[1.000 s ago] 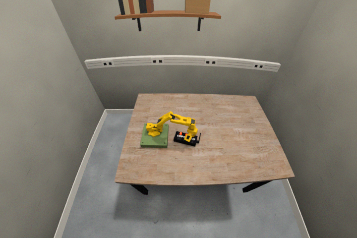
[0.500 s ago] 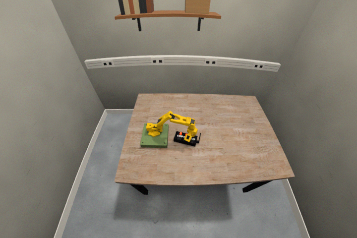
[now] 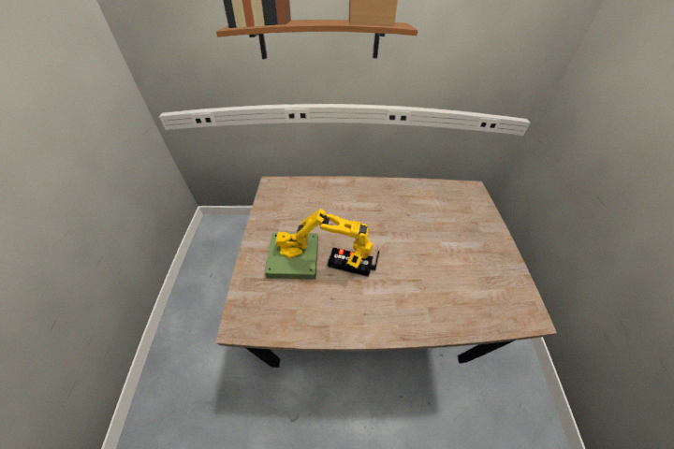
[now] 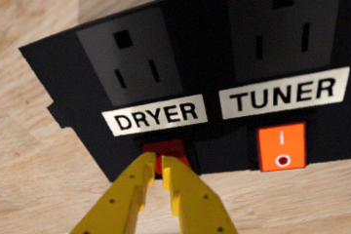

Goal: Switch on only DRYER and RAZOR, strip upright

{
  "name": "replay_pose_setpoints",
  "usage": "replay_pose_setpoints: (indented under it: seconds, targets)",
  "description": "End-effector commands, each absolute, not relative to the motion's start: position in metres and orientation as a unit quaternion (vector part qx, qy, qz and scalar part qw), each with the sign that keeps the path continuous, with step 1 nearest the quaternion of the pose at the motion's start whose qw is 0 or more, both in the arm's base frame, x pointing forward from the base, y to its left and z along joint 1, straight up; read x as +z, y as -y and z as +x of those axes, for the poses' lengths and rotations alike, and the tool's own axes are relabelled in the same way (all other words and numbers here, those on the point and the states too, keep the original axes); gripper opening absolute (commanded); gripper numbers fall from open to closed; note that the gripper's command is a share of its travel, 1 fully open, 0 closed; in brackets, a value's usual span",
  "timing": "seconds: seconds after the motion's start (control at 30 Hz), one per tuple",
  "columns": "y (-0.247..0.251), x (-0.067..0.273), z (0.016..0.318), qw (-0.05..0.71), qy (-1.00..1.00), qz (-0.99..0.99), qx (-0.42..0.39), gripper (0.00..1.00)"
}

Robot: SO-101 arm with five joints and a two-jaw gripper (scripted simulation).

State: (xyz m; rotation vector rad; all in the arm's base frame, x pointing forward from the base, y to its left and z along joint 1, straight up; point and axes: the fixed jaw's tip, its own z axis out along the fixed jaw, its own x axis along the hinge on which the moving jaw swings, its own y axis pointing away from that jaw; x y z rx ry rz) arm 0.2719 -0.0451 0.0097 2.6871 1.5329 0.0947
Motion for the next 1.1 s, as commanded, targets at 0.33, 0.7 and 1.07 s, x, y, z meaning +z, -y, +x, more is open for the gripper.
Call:
replay_pose_setpoints:
  seconds: [0.33, 0.7, 1.07]
  targets:
    - [0.0464, -0.0105, 0.2597, 0.001, -0.495, 0.869, 0.001, 0.0]
    - [0.0466, -0.014, 0.2571, 0.001, -0.494, 0.869, 0.001, 0.0]
    - [0.0467, -0.0167, 0.255, 0.001, -0.493, 0.87, 0.001, 0.0]
